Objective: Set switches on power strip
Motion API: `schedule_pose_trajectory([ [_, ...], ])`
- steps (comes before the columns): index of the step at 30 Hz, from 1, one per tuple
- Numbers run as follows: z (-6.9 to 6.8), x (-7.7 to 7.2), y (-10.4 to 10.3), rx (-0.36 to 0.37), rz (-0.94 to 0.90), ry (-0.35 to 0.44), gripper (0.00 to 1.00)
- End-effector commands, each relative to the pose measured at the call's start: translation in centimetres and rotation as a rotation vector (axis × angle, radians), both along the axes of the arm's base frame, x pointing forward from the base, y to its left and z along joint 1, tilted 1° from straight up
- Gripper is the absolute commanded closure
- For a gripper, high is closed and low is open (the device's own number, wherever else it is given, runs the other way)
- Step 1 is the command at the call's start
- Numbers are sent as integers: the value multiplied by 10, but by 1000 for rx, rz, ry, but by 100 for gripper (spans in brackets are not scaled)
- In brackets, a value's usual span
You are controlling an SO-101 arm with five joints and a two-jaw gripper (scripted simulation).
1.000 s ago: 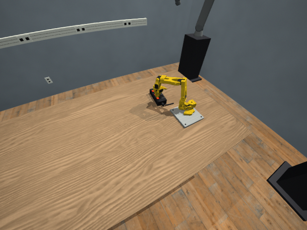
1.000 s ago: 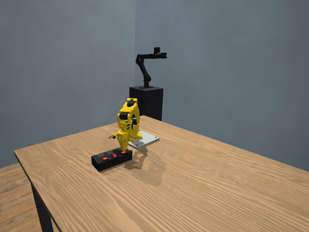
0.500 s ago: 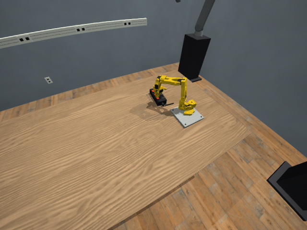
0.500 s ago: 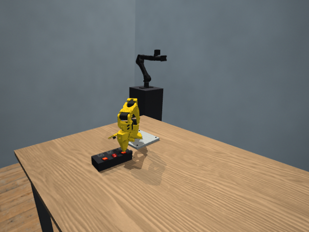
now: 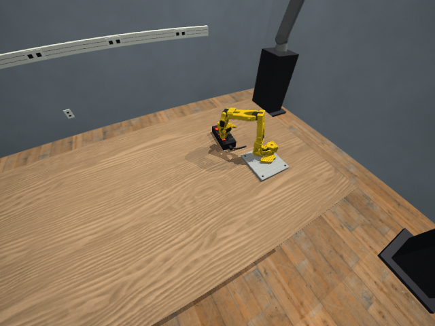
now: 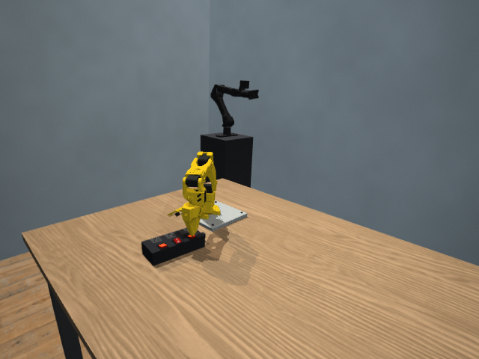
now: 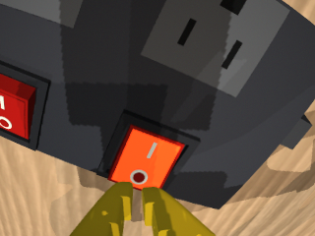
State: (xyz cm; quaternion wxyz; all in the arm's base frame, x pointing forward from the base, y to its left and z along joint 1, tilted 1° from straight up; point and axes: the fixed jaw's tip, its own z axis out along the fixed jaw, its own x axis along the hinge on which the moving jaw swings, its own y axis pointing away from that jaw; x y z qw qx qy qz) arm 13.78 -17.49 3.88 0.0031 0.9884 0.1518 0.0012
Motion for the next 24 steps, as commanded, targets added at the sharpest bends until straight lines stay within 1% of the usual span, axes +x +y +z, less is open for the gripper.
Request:
schedule_pose_trajectory([
  [1,-6,0,2,8,14,5,100],
  [24,-10,-1,3,8,13,5,100],
])
